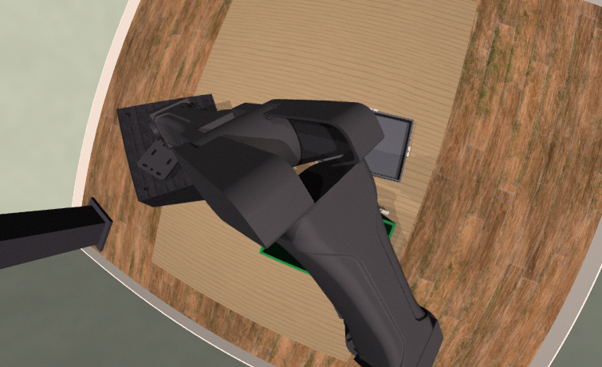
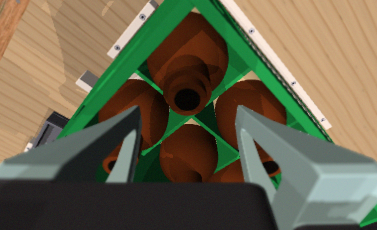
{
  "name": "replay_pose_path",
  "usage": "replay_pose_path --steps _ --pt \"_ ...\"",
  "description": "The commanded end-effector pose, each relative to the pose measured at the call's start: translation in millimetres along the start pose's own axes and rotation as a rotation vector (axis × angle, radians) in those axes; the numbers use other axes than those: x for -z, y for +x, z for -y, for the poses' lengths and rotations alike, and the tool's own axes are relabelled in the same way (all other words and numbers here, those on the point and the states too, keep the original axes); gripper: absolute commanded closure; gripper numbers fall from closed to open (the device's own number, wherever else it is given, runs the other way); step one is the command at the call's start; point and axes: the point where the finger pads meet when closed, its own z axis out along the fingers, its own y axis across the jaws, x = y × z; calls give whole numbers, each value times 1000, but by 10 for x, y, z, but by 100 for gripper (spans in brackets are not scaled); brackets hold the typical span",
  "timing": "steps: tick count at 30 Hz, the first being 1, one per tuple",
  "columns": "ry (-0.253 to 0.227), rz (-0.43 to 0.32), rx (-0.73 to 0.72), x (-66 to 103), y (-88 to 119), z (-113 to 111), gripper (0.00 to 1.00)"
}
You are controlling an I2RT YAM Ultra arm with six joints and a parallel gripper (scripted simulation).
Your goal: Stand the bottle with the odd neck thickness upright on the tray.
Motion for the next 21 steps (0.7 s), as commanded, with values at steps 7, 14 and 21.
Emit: replay_pose_path --steps 7,14,21 --pt "3 22 -12 -12 -58 57 39" --pt "4 18 -6 -112 -75 46 39" --pt "3 29 -12 -125 -90 64 39"
